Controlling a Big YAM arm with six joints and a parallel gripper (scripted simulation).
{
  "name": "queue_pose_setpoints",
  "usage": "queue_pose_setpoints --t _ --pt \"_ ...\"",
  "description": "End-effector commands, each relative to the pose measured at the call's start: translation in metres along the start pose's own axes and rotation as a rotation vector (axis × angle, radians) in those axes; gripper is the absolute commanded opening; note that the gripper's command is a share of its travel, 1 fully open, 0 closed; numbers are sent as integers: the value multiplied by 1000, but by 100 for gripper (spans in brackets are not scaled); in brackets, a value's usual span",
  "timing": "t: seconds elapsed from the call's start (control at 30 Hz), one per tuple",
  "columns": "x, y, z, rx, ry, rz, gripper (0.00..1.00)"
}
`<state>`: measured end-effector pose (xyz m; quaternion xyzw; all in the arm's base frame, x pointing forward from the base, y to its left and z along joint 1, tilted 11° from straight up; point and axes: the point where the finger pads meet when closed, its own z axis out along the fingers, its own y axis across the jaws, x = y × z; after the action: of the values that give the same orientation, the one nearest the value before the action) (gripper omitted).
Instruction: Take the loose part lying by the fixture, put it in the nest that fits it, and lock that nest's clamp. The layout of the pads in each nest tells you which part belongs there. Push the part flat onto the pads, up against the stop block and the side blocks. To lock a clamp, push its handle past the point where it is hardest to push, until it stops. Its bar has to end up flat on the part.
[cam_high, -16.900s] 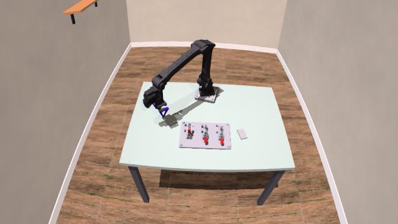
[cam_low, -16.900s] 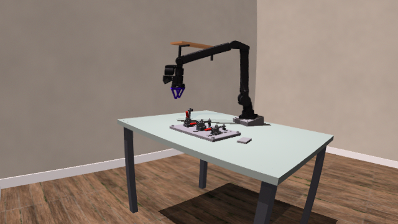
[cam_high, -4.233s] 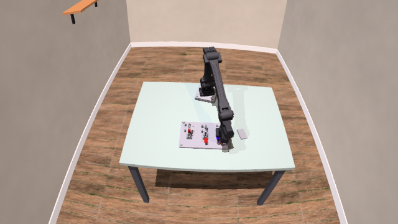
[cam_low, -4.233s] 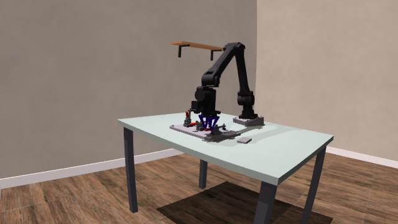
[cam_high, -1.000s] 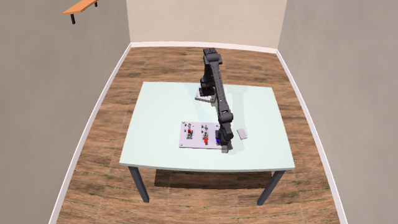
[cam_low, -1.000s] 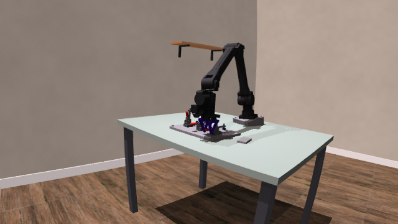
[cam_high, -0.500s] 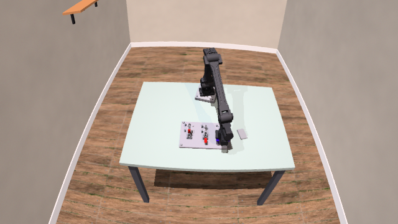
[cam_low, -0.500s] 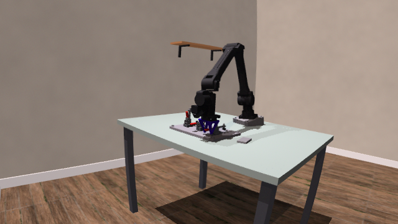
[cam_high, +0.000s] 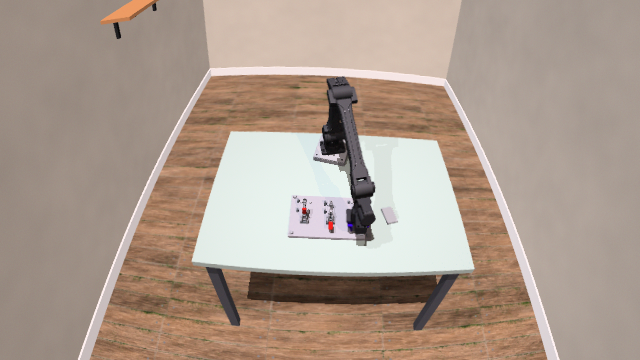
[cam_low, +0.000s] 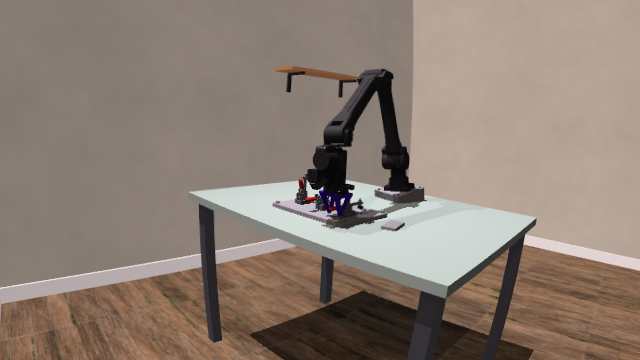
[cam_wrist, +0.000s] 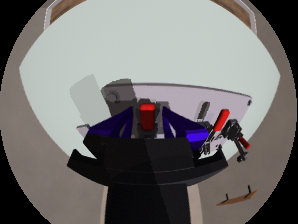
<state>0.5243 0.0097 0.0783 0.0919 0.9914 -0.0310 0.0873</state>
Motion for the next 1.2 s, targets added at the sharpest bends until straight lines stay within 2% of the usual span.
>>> queue_pose_setpoints --t 0.0,0.13,0.17,1.17 --pt "-10 -5 -11 -10 -38 7 45" --pt "-10 -5 -11 -10 -38 7 45" --pt "-10 -5 -11 -10 -38 7 0" --pt "-9 -5 -11 -8 -35 11 0"
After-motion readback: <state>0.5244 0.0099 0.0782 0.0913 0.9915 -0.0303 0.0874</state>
